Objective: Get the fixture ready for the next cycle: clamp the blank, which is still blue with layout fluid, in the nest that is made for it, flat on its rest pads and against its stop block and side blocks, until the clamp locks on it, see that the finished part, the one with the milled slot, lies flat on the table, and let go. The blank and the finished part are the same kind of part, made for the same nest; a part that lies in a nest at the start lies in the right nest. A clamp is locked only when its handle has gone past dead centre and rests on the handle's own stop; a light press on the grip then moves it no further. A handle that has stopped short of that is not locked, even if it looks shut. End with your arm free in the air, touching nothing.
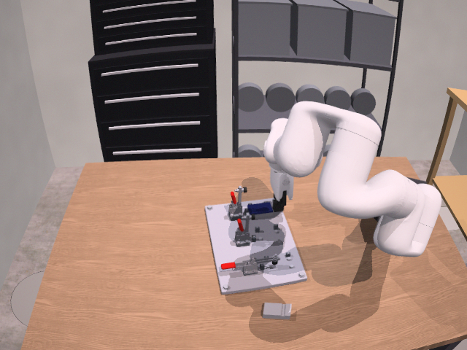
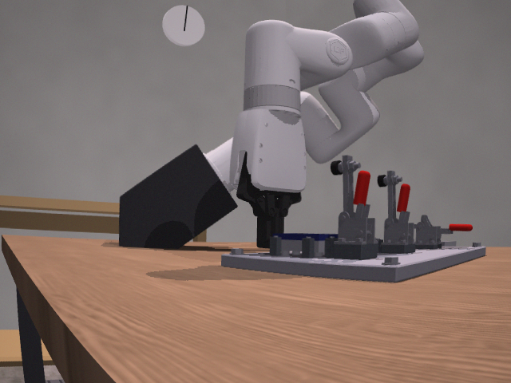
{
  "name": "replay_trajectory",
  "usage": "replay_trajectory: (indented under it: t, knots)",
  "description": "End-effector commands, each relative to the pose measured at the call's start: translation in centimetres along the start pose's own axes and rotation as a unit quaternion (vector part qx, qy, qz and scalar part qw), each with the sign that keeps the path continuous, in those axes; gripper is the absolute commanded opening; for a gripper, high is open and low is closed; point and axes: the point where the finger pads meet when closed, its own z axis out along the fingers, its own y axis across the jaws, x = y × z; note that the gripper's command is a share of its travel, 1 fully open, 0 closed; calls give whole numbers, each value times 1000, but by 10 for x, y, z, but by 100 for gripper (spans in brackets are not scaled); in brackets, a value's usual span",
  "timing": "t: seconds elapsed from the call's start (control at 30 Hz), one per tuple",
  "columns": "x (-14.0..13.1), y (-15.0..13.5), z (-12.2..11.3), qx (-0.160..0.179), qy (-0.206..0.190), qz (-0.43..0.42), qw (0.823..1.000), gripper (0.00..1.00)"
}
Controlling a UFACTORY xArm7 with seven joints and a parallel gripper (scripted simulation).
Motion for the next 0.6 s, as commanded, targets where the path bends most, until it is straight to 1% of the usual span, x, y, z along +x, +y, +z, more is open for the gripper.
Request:
replay_trajectory:
  t: [0.0, 0.57]
  knots:
    - [3, 1, -2, -2, 1, 0, 1000, 0]
    - [6, 1, -2, -2, 1, 0, 1000, 0]
